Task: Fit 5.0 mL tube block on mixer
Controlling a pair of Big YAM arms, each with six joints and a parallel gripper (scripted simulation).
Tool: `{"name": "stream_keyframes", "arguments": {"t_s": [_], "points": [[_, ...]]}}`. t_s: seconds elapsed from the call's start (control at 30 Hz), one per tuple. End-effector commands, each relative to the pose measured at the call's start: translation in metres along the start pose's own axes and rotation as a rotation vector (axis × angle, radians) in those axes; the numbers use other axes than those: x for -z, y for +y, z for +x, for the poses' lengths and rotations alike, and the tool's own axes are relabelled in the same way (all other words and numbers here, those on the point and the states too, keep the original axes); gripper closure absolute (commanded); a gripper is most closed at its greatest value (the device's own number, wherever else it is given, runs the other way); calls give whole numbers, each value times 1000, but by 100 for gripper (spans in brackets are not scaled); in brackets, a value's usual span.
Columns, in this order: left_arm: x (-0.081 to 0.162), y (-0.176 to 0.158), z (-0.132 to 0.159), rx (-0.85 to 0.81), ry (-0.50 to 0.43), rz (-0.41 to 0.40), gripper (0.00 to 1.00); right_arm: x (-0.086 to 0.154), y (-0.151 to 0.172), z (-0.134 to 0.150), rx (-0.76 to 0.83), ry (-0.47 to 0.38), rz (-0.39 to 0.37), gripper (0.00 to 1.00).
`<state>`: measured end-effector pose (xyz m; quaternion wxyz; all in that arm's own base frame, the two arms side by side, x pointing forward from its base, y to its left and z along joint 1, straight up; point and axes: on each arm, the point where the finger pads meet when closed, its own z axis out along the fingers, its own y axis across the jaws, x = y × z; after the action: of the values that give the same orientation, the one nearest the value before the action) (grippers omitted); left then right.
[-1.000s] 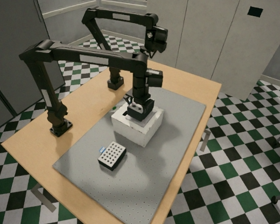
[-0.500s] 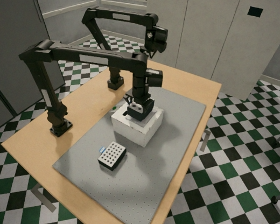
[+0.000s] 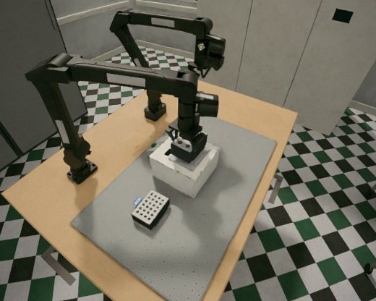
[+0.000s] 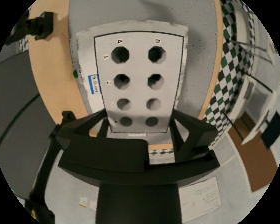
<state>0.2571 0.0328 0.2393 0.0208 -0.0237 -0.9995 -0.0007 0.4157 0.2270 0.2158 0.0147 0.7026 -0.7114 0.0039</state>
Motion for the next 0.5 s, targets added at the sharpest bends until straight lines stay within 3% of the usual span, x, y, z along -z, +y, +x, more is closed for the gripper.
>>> {"name": "stream_keyframes", "arguments": {"t_s": [0.0, 0.47], "points": [[16, 5, -6, 20, -41, -7, 0, 81, -22, -8, -16, -91, 154, 100], [-1, 3, 3, 19, 1, 0, 0, 81, -22, -8, -14, -90, 151, 100]]}}
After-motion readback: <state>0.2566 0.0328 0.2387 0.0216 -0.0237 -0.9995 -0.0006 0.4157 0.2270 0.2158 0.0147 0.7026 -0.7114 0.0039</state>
